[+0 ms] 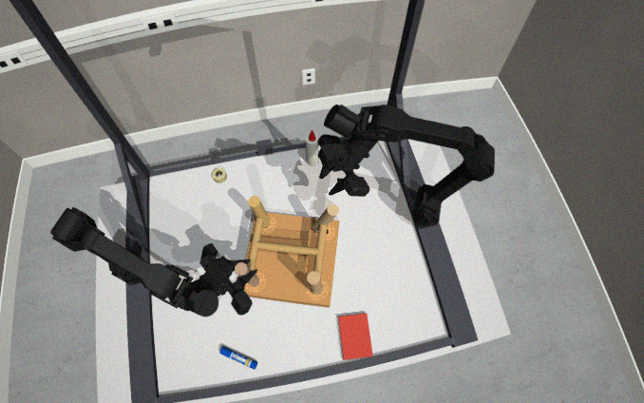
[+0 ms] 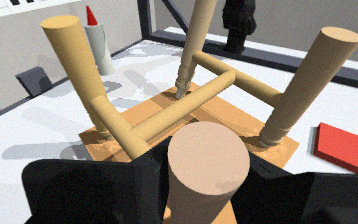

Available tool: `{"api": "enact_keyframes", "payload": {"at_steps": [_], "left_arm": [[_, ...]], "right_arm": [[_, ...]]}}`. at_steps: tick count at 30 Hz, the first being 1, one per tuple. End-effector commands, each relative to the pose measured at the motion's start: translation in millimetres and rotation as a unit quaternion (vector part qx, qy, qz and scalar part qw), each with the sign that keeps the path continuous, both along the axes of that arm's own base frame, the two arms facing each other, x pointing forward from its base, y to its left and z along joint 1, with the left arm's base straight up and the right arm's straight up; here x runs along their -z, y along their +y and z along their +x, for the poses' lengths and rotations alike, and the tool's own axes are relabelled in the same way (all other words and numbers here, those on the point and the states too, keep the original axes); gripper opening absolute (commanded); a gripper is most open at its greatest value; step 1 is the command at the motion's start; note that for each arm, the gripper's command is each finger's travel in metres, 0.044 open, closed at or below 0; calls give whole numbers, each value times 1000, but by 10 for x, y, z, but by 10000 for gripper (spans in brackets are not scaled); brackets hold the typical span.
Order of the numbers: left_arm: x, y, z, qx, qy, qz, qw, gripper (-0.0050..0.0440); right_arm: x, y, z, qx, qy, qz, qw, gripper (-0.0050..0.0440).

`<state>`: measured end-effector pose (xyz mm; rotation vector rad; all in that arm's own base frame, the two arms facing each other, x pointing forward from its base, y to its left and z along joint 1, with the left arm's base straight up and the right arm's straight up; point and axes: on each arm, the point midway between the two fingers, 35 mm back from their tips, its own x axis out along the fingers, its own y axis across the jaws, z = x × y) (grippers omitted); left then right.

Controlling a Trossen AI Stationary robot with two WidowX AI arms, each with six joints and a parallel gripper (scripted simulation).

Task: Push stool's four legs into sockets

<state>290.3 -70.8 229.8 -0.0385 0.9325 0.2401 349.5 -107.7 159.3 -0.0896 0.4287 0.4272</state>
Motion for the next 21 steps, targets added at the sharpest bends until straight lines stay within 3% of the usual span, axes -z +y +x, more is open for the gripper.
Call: {"api": "enact_keyframes", "payload": {"at_steps": [1,10,21], "left_arm": [[-300,81,6,36,-3,-8,999,260],[-150,552,-147,-117,36,-58,991,260],[285,655,51,-117,45,-54,991,260]], "right_arm": [[-80,-10,13,0,-10,-8,1000,104],[-80,-10,13,0,-10,-8,1000,104],[-80,-10,13,0,-10,-8,1000,104]]}}
